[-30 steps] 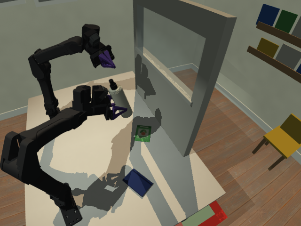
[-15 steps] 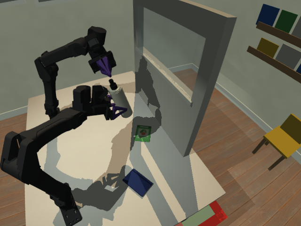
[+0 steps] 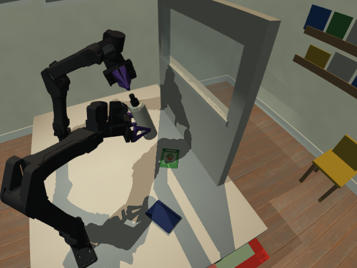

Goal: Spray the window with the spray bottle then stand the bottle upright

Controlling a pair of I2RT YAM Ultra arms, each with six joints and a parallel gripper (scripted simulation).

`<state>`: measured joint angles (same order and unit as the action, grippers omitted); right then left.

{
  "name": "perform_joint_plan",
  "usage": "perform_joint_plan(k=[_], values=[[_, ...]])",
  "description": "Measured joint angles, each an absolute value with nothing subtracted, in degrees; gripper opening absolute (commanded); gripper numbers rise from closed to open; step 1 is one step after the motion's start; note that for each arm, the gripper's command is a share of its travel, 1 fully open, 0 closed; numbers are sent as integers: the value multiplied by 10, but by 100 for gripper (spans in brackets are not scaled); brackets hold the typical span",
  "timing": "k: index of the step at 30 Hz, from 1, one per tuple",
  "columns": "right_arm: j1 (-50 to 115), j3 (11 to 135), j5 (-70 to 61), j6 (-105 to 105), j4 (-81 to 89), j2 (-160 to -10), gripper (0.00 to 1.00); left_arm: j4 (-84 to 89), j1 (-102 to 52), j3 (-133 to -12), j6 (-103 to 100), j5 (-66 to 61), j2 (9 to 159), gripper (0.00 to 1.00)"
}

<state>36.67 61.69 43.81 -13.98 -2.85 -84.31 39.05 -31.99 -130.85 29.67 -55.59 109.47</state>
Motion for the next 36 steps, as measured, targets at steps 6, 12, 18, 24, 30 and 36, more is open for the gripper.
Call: perform_joint_plan(k=[6,12,18,24,30,36], values=[[367,617,438,-140,-29,-843,0,391,-320,-1302,297,-556,1094,0],[367,617,438,-140,-29,-843,0,388,-319,-1295,297,-556,1091,0],[367,617,438,-140,-29,-843,0,381,-319,-1286,297,-556,1088,0],[367,617,438,-140,-29,-843,0,375,-319,-1278,297,-556,1086,0],[367,617,438,-140,-29,-843,0,368,-318,-1270,297,-557,1084,0],[367,617,438,-140,-29,-843,0,362,-317,-1261,297,-557,1081,0]])
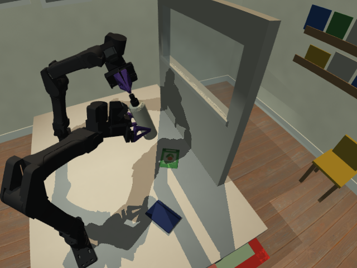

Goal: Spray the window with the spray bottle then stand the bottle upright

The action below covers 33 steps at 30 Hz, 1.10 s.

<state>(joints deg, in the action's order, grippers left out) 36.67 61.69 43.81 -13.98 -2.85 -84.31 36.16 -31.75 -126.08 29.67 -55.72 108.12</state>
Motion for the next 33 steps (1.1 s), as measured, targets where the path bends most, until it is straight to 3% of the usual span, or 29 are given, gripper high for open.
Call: perform_joint_plan(k=[33], values=[[367,617,438,-140,-28,-843,0,328,-315,-1218,297,-561,1070,0]])
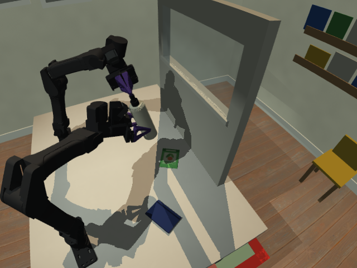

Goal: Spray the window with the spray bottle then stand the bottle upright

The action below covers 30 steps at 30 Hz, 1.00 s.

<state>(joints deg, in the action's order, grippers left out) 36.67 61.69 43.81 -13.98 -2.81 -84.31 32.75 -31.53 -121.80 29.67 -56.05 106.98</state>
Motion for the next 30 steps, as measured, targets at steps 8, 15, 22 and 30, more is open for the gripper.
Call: perform_joint_plan(k=[8,15,22,30], values=[[366,617,439,-141,-26,-843,0,320,-314,-1211,297,-562,1068,0],[366,617,440,-142,-24,-843,0,311,-314,-1203,297,-562,1065,0],[366,616,441,-144,-19,-843,0,302,-314,-1195,297,-563,1064,0],[366,616,441,-145,-14,-844,0,293,-313,-1185,297,-564,1061,0]])
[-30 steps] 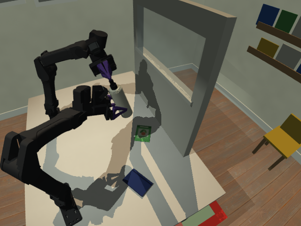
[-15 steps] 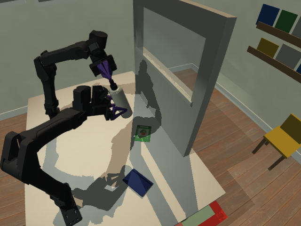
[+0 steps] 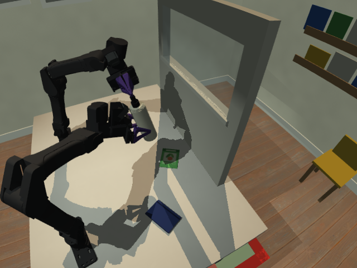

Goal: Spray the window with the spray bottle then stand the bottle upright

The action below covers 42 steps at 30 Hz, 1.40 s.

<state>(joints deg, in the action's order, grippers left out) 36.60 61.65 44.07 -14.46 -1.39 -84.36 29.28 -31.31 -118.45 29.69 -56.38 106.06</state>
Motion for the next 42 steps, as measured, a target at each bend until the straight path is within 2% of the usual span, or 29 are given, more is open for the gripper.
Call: perform_joint_plan(k=[42], values=[[366,616,442,-155,14,-844,0,250,-310,-1140,297,-569,1053,0]])
